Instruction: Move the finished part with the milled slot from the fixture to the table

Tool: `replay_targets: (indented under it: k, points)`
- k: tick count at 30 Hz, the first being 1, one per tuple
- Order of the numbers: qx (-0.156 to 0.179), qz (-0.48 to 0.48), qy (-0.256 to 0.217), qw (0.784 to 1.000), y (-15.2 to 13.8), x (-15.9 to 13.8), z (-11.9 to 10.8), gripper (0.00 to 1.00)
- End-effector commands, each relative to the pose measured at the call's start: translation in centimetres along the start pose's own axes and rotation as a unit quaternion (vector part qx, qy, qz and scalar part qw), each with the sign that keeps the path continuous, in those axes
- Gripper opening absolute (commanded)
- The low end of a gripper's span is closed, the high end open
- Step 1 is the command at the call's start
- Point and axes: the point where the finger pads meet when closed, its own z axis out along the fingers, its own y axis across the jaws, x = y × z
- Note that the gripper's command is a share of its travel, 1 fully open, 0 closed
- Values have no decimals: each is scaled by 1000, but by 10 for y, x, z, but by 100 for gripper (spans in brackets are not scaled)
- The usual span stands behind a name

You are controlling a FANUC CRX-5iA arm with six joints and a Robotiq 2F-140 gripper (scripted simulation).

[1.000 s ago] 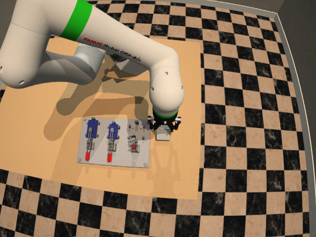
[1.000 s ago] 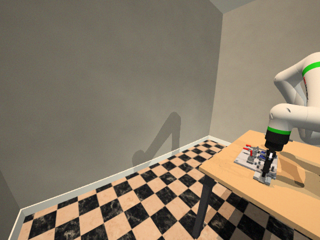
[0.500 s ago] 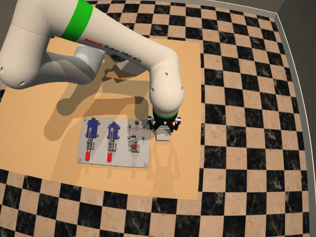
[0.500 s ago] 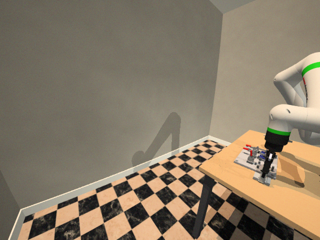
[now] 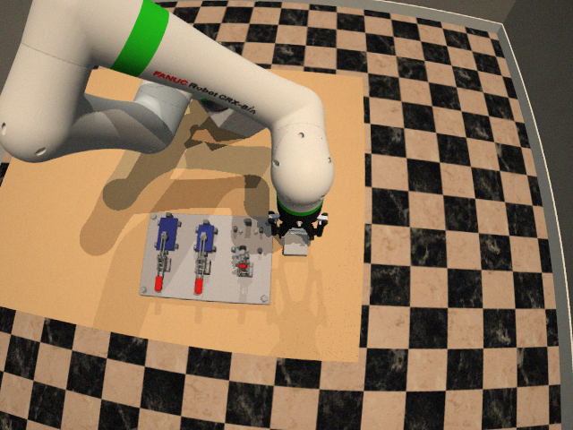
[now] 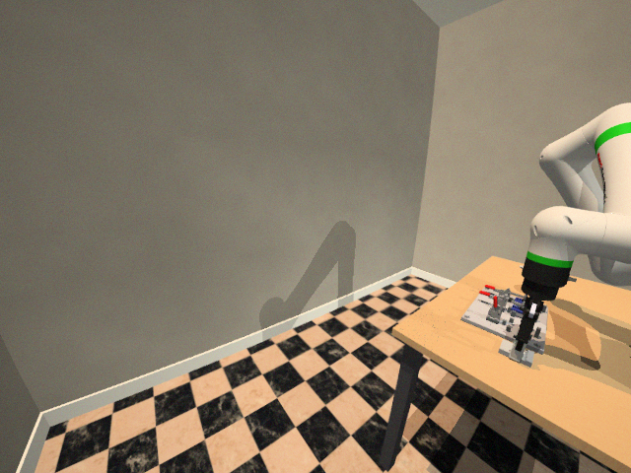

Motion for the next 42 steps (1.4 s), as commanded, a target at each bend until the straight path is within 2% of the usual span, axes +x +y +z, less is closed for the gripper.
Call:
replay_targets:
  k: [1,34,35,42]
  points:
    - [0,0,0,1000,0,0,0,0]
    - [0,0,0,1000,0,0,0,0]
    - [0,0,0,1000,0,0,0,54]
    - [0,0,0,1000,0,0,0,54]
